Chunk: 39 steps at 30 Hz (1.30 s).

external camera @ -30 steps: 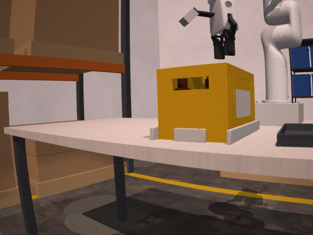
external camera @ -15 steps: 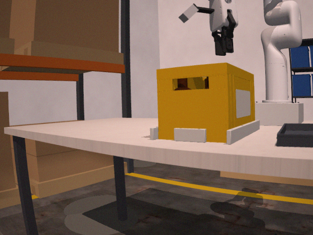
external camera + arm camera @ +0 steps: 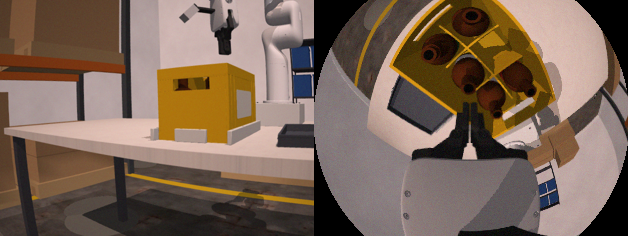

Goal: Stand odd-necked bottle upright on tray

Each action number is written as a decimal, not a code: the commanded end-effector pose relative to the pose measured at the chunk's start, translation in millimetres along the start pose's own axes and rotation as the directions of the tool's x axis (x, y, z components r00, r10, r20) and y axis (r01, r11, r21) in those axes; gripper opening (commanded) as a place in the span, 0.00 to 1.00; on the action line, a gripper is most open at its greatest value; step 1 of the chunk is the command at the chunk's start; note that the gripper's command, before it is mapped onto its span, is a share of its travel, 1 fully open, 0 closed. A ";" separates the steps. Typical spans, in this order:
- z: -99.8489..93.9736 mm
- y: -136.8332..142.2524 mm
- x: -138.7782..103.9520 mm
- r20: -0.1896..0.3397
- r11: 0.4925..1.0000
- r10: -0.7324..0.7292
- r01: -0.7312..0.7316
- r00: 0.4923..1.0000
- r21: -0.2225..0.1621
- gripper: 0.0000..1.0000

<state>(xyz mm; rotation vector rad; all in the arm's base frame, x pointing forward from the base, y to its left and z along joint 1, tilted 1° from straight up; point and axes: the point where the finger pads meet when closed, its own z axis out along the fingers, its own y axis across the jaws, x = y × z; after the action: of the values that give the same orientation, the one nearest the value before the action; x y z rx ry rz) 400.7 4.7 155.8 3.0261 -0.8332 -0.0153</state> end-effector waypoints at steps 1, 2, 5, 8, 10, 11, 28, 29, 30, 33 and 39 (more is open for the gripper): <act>-1.4 -0.6 1.0 -0.003 1.000 0.000 0.000 1.000 0.002 0.00; -1.4 -0.6 1.0 -0.003 1.000 0.000 0.000 1.000 0.002 0.00; -1.4 -0.6 1.0 -0.003 1.000 0.000 0.000 1.000 0.002 0.00; -1.4 -0.6 1.0 -0.003 1.000 0.000 0.000 1.000 0.002 0.00; -1.4 -0.6 1.0 -0.003 1.000 0.000 0.000 1.000 0.002 0.00; -1.4 -0.6 1.0 -0.003 1.000 0.000 0.000 1.000 0.002 0.00; -3.6 -1.7 100.8 -0.001 1.000 0.000 0.000 1.000 0.002 0.00; -3.6 -1.7 100.8 -0.001 1.000 0.000 0.000 1.000 0.002 0.00; -2.1 -0.2 115.0 -0.001 1.000 0.000 0.000 1.000 0.002 0.00; -0.7 1.2 124.7 -0.001 1.000 0.000 0.000 1.000 0.002 0.00; -0.7 1.2 124.7 -0.001 1.000 0.000 0.000 1.000 0.002 0.65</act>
<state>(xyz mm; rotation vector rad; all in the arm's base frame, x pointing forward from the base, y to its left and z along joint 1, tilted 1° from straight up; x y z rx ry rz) 505.6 -59.9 153.4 3.0270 -0.8333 -0.0197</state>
